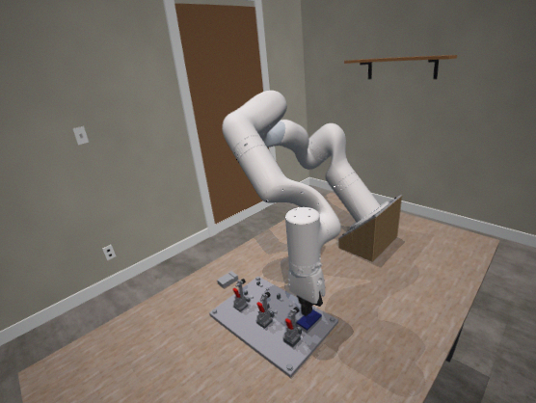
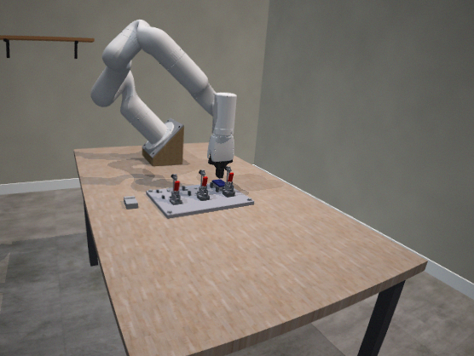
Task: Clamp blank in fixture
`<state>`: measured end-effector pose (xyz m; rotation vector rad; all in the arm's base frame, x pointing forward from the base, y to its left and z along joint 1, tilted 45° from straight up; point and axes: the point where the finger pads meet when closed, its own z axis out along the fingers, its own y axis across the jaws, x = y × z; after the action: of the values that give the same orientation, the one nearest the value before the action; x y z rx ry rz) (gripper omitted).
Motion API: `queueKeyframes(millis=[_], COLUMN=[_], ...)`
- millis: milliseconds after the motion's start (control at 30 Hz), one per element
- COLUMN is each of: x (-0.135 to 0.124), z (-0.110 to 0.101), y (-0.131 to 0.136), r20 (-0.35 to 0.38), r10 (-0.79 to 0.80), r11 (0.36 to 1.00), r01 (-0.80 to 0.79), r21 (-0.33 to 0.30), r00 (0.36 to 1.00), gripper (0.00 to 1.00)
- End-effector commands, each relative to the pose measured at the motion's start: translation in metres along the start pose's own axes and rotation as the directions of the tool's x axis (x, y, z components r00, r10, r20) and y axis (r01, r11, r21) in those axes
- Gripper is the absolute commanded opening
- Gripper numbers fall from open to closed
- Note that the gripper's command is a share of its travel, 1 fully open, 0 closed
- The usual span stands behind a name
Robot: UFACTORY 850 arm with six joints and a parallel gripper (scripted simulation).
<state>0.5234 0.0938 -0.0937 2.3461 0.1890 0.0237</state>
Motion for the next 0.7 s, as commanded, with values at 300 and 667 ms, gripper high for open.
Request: queueKeyframes(millis=[300, 667], x=[-0.026, -0.067], z=[0.002, 0.002], y=[-0.003, -0.006], r20=[-0.003, -0.003], r10=[0.002, 0.002], r11=[1.000, 1.000], r01=[-0.002, -0.002], r21=[0.002, 0.002], r00=[1.000, 1.000], gripper=[0.00, 0.00])
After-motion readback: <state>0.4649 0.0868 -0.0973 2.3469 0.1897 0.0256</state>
